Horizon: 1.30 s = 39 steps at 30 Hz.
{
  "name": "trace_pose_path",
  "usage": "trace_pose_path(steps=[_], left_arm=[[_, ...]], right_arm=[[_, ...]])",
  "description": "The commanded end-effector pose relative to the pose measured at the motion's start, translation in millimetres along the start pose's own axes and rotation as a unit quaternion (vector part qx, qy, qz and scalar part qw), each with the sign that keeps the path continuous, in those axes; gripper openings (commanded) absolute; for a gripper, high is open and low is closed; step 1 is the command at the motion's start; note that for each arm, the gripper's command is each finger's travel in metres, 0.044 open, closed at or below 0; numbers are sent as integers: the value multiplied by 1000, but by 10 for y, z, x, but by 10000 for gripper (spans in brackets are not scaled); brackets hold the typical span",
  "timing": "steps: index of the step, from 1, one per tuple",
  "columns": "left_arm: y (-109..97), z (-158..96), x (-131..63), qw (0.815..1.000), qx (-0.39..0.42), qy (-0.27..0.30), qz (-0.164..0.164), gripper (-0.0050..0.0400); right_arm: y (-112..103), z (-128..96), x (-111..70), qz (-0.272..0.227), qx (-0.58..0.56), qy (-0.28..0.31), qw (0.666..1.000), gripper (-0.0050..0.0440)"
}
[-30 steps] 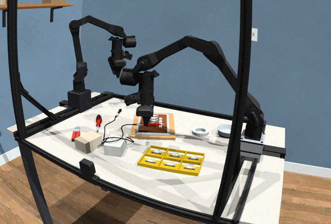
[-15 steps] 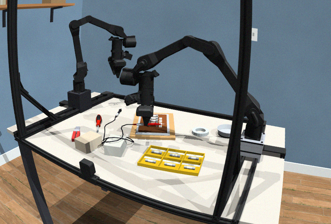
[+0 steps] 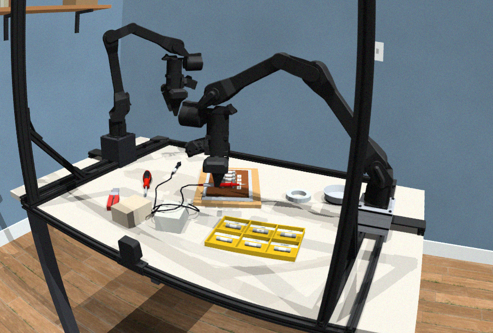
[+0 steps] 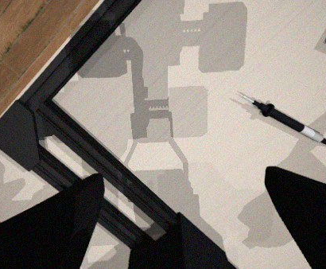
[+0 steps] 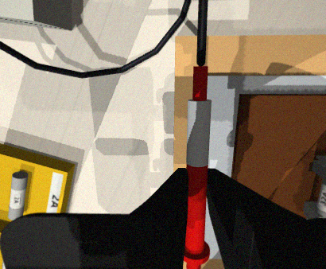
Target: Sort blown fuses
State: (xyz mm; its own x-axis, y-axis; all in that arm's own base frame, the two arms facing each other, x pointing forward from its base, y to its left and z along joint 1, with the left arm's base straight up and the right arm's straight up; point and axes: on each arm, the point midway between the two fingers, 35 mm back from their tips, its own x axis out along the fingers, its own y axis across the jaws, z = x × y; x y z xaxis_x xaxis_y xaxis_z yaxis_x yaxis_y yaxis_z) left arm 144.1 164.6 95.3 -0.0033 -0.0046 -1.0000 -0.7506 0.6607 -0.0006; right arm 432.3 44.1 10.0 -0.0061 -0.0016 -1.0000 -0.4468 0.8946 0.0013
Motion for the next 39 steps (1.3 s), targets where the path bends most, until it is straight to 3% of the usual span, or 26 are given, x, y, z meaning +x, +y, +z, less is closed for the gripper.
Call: trace_pose_path(steps=[1,21,22,39], left_arm=[[7,34,-55,1000,-3,-11,0,400],[7,34,-55,1000,-3,-11,0,400],[7,34,-55,1000,-3,-11,0,400],[7,34,-55,1000,-3,-11,0,400]], right_arm=[[-22,49,-132,-6,0,-17,1000,-50],[-22,49,-132,-6,0,-17,1000,-50],[-26,51,-232,-8,5,-25,1000,-50],[82,-369,-169,-5,48,-19,999,-50]])
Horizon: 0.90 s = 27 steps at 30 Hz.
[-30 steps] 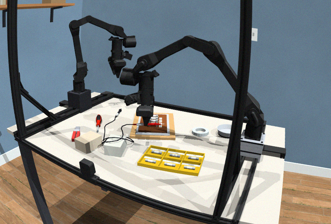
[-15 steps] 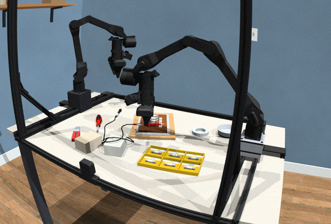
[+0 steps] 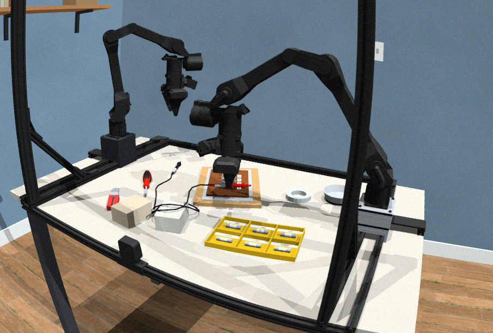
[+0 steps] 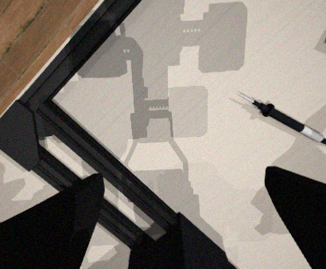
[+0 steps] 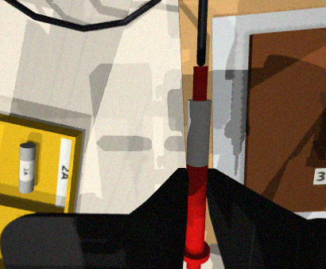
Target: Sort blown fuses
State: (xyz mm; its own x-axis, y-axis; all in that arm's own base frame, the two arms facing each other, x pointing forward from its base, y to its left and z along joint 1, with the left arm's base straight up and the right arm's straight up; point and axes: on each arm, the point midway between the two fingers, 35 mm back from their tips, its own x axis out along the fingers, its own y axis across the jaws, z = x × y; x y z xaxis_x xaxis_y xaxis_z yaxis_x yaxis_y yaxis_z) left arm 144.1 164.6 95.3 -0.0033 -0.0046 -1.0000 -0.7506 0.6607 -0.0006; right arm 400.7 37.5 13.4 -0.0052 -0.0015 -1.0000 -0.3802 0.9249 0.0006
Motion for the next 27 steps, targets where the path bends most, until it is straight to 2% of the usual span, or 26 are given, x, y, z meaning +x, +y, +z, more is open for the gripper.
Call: trace_pose_path(steps=[1,27], left_arm=[[7,34,-55,1000,-3,-11,0,400],[7,34,-55,1000,-3,-11,0,400]], right_arm=[[1,-83,-135,-4,15,-19,1000,-50],[118,-662,-100,-3,75,-16,997,-50]])
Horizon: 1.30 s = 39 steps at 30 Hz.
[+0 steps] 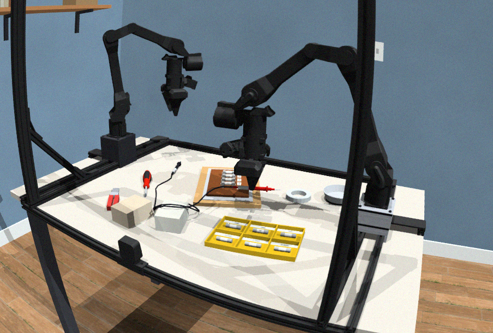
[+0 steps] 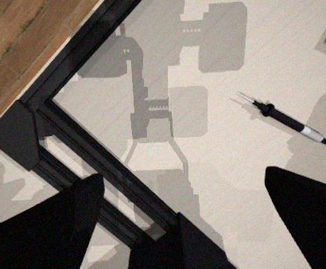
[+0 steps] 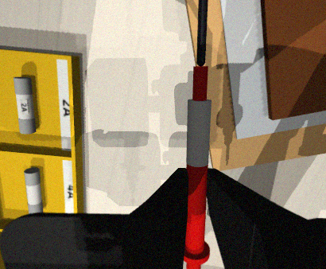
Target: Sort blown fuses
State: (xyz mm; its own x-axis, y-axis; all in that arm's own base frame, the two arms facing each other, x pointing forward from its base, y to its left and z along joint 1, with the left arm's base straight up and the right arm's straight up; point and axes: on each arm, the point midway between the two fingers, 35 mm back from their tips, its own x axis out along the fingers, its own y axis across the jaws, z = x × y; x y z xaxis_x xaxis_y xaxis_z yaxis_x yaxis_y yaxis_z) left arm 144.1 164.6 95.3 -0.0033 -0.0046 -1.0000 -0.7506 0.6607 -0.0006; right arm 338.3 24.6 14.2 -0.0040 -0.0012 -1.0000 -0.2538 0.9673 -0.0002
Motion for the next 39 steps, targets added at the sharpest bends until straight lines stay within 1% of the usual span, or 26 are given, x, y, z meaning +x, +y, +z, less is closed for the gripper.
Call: trace_pose_path(steps=[1,14,16,31,33,39], left_arm=[[7,34,-55,1000,-3,-11,0,400],[7,34,-55,1000,-3,-11,0,400],[7,34,-55,1000,-3,-11,0,400],[7,34,-55,1000,-3,-11,0,400],[7,34,-55,1000,-3,-11,0,400],[7,34,-55,1000,-3,-11,0,400]], right_arm=[[-5,-62,-94,-2,12,-16,1000,-50],[16,-411,-77,-1,48,-14,999,-50],[16,-411,-77,-1,48,-14,999,-50],[40,-814,-59,0,89,-13,996,-50],[40,-814,-59,0,89,-13,996,-50],[51,-977,-53,0,106,-11,994,-50]])
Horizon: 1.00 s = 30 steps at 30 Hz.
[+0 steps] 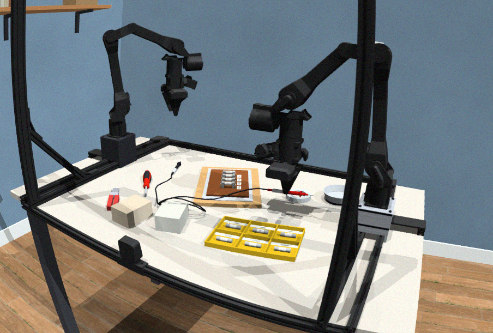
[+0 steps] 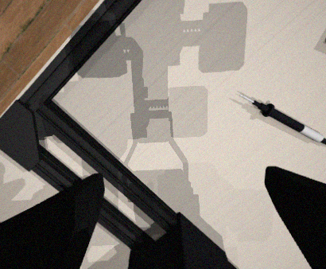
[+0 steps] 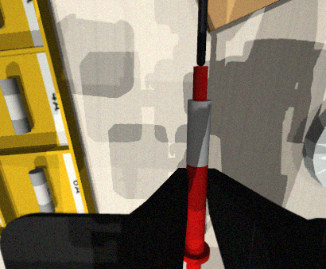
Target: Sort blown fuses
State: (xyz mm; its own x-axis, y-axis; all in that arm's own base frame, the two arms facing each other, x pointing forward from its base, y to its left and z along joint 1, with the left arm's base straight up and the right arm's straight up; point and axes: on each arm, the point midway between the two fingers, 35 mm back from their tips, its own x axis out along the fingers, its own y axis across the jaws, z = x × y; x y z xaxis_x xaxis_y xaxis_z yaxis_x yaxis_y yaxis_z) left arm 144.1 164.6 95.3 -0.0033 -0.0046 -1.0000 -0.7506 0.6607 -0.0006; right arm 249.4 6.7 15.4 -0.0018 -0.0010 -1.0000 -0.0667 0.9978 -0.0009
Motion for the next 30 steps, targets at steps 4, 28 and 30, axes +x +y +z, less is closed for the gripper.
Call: trace_pose_path(steps=[4,28,30], left_arm=[[7,34,-55,1000,-3,-11,0,400],[7,34,-55,1000,-3,-11,0,400],[7,34,-55,1000,-3,-11,0,400]], right_arm=[[-29,-178,-41,1,22,-9,1000,-50],[-42,-319,71,1,34,0,999,-50],[-41,-319,91,1,34,0,999,-50]])
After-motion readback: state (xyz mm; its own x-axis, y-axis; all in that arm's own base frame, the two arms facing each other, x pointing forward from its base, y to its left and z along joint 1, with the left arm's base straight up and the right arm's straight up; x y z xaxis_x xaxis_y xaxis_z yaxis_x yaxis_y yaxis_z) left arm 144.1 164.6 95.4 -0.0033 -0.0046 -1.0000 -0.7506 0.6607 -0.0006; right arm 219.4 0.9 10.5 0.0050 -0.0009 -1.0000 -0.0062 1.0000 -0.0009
